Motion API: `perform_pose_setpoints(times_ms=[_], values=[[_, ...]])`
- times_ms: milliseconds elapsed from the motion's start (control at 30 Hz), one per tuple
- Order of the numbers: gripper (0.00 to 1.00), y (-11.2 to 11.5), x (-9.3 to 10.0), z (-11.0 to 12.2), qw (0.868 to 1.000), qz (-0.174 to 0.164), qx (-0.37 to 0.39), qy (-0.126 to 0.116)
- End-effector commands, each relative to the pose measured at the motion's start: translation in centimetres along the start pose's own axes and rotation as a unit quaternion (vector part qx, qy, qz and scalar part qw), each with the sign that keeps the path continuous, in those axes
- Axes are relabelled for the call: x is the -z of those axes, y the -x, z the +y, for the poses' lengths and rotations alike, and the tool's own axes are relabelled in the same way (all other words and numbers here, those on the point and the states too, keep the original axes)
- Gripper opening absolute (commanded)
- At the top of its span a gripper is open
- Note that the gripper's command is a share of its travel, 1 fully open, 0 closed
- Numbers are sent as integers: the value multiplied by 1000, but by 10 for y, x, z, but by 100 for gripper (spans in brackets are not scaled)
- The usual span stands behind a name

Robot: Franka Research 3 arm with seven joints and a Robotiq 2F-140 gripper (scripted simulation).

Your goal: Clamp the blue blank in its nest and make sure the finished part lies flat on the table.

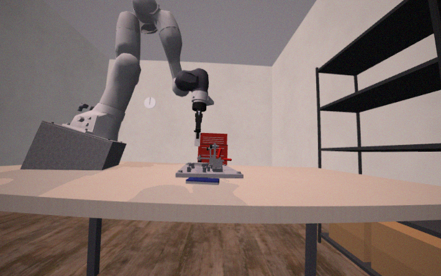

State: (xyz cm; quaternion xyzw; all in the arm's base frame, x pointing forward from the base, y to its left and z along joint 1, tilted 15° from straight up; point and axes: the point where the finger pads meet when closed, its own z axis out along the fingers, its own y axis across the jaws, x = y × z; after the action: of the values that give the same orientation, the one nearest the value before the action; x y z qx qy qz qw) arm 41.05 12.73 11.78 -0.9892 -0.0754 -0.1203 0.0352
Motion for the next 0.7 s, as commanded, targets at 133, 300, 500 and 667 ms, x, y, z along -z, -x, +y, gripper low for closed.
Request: perform_pose_setpoints(times_ms=[133, 300, 500, 667], values=[[58, -1, -15, 0, 1000, 3, -7, 0], [58, -2, -39, 0, 1000, 3, -7, 0], [58, -2, -54, 0, 1000, 3, -7, 0], [58, -2, -59, 0, 1000, 3, -7, 0]])
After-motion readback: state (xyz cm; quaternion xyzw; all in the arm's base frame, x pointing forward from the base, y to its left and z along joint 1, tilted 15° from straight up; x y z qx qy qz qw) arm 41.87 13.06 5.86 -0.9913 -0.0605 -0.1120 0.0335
